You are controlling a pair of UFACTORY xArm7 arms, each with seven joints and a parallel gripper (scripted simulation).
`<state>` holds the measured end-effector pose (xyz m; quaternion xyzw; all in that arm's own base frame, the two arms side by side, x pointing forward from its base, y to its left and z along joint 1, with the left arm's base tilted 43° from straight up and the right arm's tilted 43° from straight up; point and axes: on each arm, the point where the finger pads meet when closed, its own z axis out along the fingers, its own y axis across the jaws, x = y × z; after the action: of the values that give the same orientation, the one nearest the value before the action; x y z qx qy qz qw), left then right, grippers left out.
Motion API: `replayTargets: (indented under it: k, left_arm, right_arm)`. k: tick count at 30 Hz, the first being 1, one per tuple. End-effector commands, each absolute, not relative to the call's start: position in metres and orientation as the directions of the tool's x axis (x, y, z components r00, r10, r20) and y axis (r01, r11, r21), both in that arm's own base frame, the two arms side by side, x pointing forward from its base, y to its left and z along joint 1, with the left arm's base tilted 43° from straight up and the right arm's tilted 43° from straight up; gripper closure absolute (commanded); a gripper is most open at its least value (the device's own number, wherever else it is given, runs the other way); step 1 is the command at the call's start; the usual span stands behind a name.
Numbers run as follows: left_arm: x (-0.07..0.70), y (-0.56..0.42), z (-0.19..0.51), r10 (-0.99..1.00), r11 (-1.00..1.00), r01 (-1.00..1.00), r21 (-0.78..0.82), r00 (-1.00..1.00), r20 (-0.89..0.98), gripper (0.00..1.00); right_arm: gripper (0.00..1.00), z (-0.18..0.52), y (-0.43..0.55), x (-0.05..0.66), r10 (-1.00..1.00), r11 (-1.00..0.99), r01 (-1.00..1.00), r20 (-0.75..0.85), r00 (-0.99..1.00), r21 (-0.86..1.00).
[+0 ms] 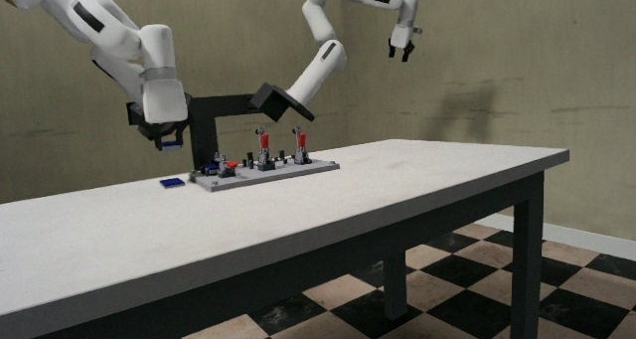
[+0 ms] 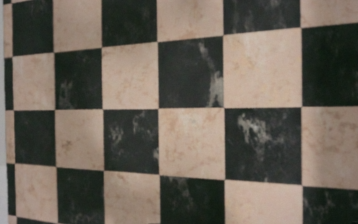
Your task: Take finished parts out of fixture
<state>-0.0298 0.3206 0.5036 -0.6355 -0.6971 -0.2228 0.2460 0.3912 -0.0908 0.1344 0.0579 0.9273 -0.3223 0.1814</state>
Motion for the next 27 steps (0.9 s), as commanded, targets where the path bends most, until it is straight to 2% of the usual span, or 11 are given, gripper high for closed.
replayTargets:
  k: [1,27]
  left_arm:
    - [-0.0301,0.3202,0.5054,0.774,0.094,0.996,0.000,-0.073,0.629,0.00]
    - [-0.0301,0.3202,0.5054,0.774,0.094,0.996,0.000,-0.073,0.629,0.00]
  right_arm:
    - [1.00,0.1355,-0.0895,0.3924,-0.012,0.787,0.223,-0.376,-0.926,-0.576]
    - [1.00,0.1387,-0.0894,0.4002,-0.012,0.787,0.223,-0.376,-0.926,-0.576]
